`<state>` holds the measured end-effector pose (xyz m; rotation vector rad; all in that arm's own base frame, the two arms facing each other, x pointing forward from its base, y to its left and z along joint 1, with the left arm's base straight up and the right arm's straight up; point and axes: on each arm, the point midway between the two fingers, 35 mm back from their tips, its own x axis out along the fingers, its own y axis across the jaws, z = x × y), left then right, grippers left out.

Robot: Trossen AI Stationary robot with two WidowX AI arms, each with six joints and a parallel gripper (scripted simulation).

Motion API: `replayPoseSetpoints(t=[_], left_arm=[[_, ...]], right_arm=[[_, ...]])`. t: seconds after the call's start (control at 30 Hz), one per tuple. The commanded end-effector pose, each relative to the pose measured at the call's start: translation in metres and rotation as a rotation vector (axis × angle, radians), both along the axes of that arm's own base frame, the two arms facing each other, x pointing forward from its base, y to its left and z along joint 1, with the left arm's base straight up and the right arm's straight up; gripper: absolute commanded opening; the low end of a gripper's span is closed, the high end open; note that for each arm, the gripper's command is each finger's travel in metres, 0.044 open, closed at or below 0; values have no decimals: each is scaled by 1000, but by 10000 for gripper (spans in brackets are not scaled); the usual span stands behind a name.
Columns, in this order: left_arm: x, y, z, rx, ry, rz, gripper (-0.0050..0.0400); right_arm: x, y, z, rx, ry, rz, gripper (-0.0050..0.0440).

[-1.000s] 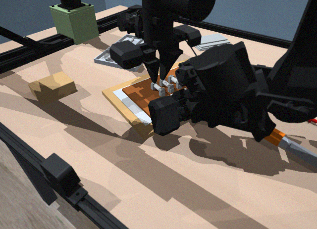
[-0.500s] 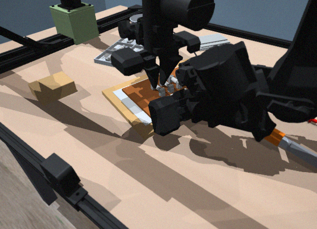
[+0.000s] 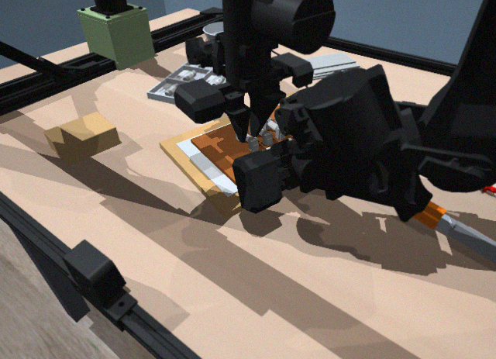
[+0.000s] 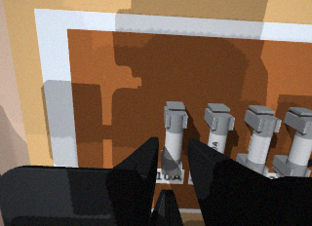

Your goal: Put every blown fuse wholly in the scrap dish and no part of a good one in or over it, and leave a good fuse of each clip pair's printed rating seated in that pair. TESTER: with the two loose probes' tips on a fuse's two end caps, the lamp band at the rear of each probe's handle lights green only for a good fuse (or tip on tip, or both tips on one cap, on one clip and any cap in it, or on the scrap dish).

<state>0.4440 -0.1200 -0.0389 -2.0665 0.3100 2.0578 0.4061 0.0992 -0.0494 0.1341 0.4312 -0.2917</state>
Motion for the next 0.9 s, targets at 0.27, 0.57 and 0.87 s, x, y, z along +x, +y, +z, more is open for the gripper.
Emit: replayPoseSetpoints(t=[0.27, 0.57, 0.87], left_arm=[[3, -1, 9, -5, -23, 0, 90], [3, -1, 8, -5, -23, 0, 90], [2, -1, 8, -5, -23, 0, 90]], right_arm=[[-20, -8, -27, -41, 98, 16, -50], [-19, -10, -27, -41, 98, 14, -50], [-19, -10, -27, -41, 98, 14, -50]])
